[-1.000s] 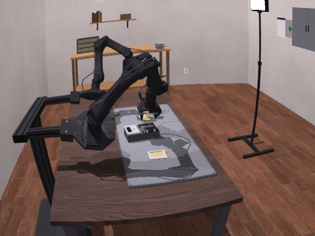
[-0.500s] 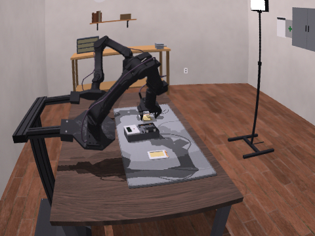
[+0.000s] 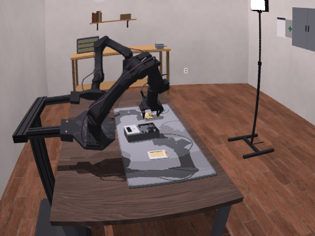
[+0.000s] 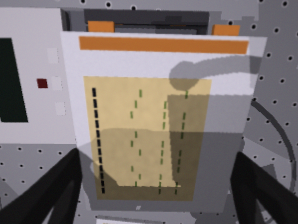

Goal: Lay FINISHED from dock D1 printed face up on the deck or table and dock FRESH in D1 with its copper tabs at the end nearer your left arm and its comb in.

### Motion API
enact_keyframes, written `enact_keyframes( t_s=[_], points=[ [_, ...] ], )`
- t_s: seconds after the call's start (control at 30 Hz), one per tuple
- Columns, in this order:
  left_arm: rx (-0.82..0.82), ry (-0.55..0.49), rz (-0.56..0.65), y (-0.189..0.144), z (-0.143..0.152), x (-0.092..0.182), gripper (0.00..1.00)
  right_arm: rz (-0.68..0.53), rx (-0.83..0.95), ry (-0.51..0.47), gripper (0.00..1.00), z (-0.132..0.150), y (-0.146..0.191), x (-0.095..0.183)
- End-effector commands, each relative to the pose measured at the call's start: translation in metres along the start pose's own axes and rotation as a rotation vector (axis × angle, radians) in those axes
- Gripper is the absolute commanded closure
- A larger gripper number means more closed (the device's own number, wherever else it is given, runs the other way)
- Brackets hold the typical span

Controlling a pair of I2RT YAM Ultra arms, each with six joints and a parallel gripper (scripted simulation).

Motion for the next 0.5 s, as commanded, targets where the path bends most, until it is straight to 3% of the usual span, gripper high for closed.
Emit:
enact_keyframes(
  t_s=[0.0,0.47],
  points=[
    [0.026,-0.027,0.019,0.003,-0.004,0.009,0.0,0.038,-0.002,-0.05,1.0,-0.013,-0.011,0.021],
    [0.026,-0.027,0.019,0.003,-0.004,0.009,0.0,0.121,-0.391,-0.016,1.0,0.037,-0.026,0.033]
  ],
)
Point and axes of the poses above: on each arm, the point where the finger pads meet when closed, its own x axis back along the fingers, its own y axis across the jaws, z = x × y, the point moved 8 cm from there along x, back along the fingers, and after that the axes turned 3 degrees about -x, right-handed, at the moved point
